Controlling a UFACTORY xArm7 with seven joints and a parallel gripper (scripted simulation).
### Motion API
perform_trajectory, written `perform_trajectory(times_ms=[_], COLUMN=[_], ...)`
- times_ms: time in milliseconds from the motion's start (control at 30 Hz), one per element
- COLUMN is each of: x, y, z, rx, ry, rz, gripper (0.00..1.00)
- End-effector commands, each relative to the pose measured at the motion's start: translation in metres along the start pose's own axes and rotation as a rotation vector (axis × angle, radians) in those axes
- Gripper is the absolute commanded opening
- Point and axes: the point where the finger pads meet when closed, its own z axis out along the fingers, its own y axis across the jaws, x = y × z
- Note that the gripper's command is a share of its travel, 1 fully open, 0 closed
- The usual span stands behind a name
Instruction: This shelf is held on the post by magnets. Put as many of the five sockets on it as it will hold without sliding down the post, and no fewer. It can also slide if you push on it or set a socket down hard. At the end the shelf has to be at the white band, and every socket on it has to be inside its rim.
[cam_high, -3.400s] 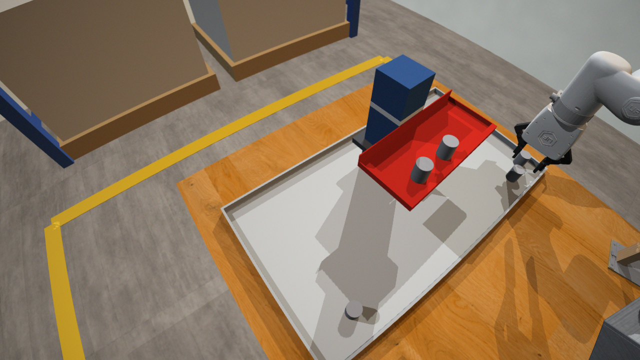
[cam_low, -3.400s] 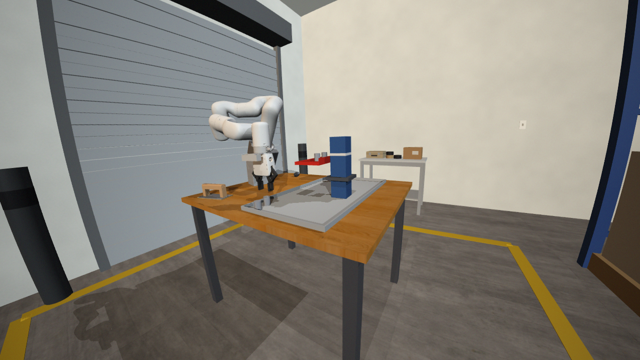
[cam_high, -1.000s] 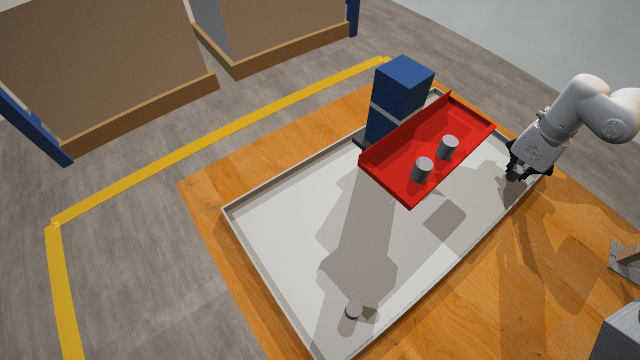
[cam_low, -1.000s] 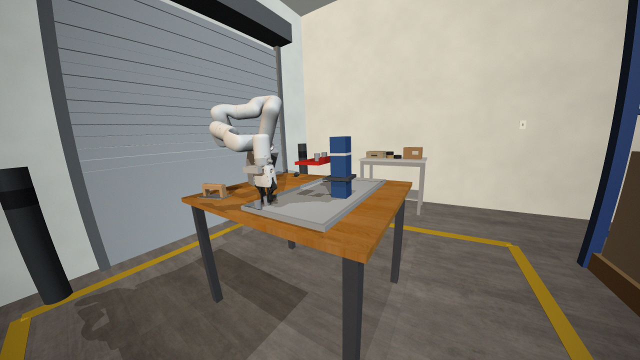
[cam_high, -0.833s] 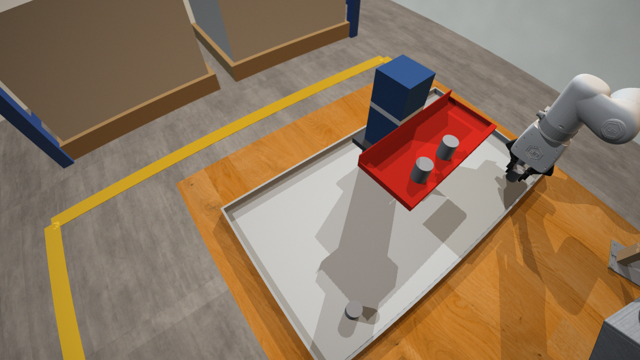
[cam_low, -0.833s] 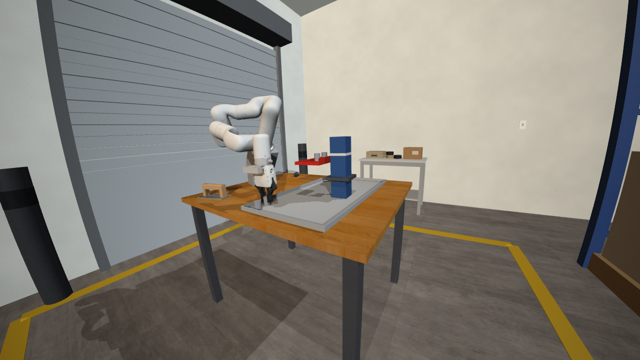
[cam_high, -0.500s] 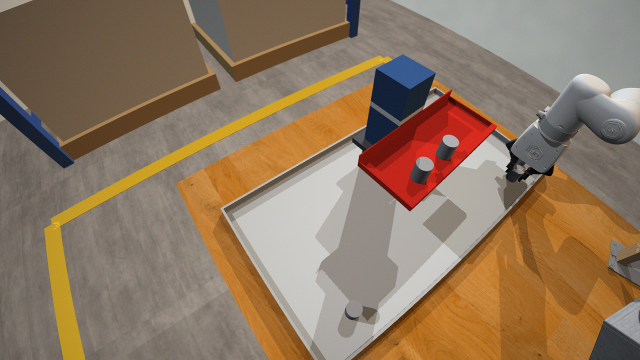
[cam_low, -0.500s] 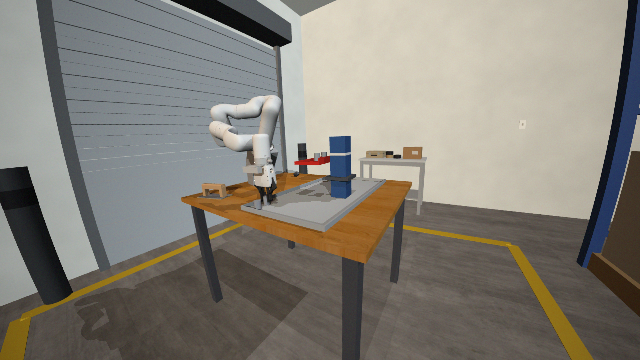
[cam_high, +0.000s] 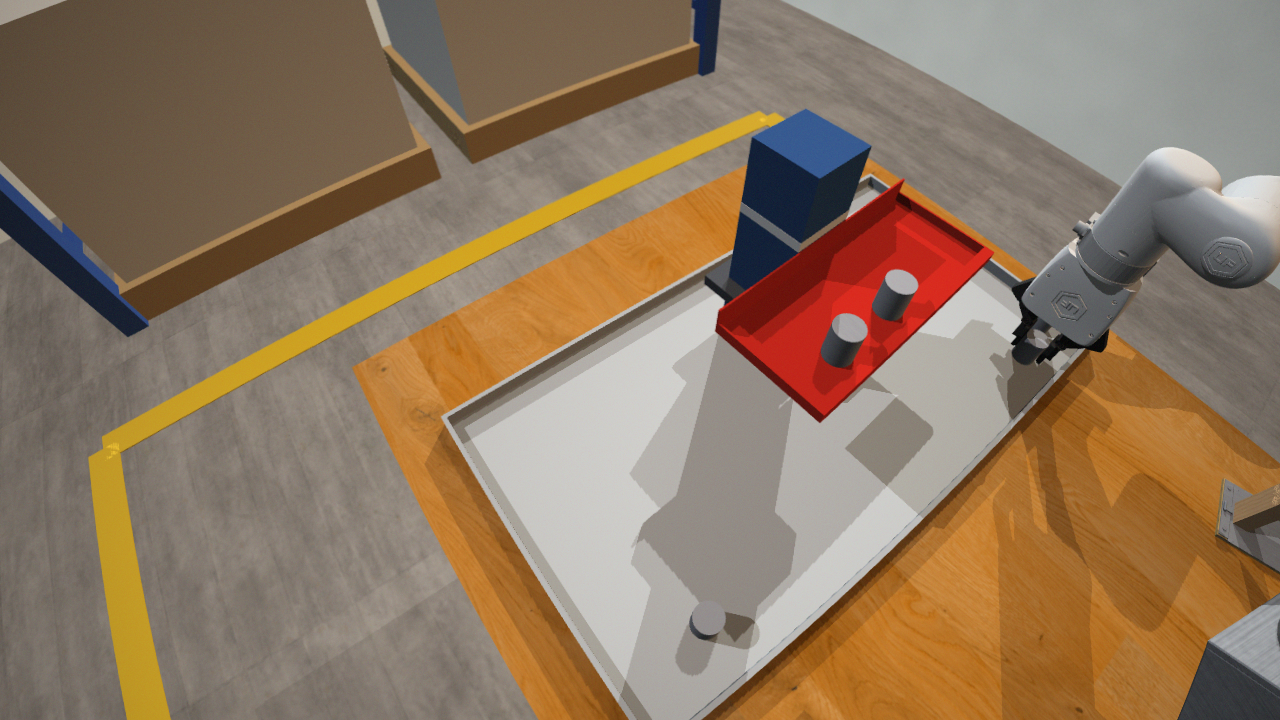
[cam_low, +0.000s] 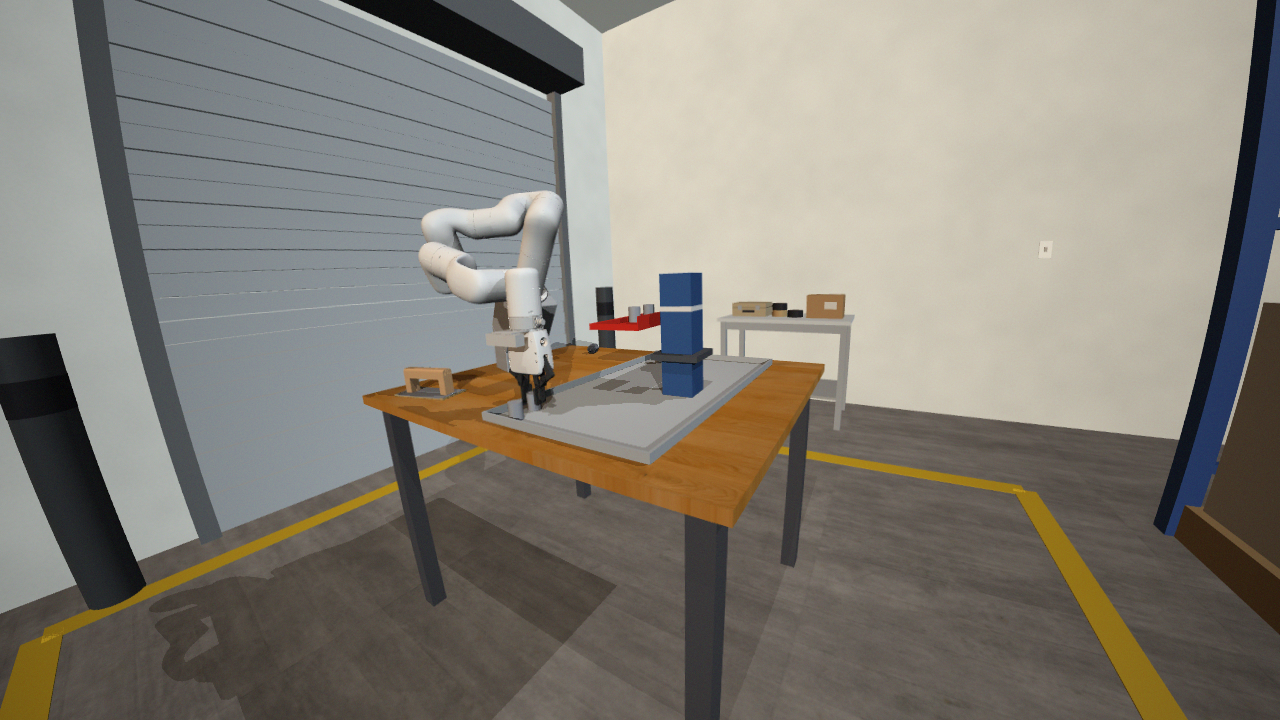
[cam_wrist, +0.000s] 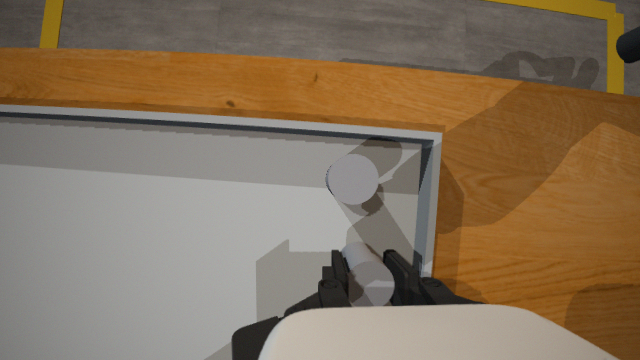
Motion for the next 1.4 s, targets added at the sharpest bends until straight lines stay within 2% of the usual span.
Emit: perform_trajectory(times_ms=[0, 367, 900, 1167, 1367], x=[0.001, 0.001, 0.001, 0.001, 0.001], y=[-0.001, -0.001, -0.001, -0.001, -0.001], z=[-0.007, -0.029, -0.032, -0.057, -0.06], rx=[0.003, 0.003, 0.003, 0.003, 0.003], ry=[0.004, 0.004, 0.004, 0.004, 0.004], rz=[-0.001, -0.001, -0.001, -0.001, -0.001], gripper=[0.0, 0.0, 0.0, 0.0, 0.0])
